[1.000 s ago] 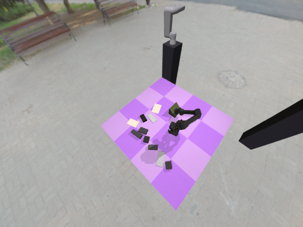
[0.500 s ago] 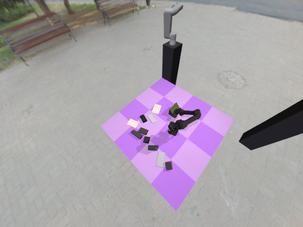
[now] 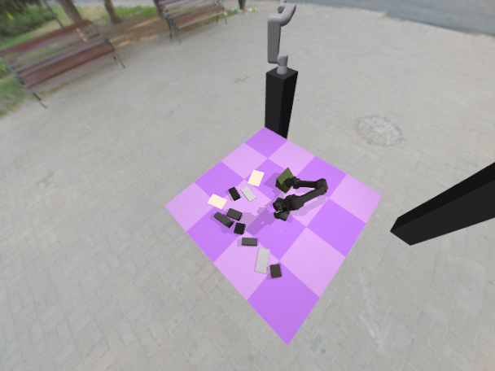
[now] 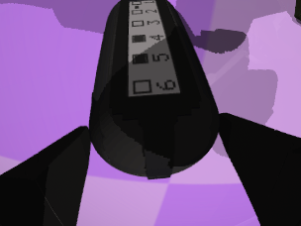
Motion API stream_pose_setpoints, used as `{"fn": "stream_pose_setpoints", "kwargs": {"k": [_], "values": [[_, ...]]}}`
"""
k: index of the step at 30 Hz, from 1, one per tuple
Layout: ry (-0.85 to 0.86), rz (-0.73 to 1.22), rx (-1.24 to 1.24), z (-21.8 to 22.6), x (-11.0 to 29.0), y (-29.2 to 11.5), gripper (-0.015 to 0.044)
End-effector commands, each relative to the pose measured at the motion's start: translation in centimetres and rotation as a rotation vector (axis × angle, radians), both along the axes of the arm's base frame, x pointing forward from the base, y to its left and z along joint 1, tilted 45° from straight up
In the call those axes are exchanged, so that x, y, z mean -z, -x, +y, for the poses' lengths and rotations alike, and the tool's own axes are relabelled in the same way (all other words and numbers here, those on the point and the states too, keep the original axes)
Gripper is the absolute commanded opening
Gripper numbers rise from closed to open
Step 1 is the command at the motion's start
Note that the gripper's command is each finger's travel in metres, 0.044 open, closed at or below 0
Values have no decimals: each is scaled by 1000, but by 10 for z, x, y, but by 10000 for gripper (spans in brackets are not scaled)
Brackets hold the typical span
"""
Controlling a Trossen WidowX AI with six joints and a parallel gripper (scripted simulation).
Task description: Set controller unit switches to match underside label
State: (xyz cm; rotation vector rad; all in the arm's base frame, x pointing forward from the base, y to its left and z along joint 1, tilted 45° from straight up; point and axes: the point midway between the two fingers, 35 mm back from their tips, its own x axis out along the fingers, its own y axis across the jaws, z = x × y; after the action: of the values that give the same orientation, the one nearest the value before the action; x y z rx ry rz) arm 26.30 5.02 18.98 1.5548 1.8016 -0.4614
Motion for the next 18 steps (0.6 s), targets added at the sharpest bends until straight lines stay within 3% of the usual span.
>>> {"fn": "stream_pose_setpoints", "kwargs": {"k": [1, 18], "values": [[9, 2, -4, -4, 4, -2, 335], [10, 2, -4, -15, 12, -5, 335]]}}
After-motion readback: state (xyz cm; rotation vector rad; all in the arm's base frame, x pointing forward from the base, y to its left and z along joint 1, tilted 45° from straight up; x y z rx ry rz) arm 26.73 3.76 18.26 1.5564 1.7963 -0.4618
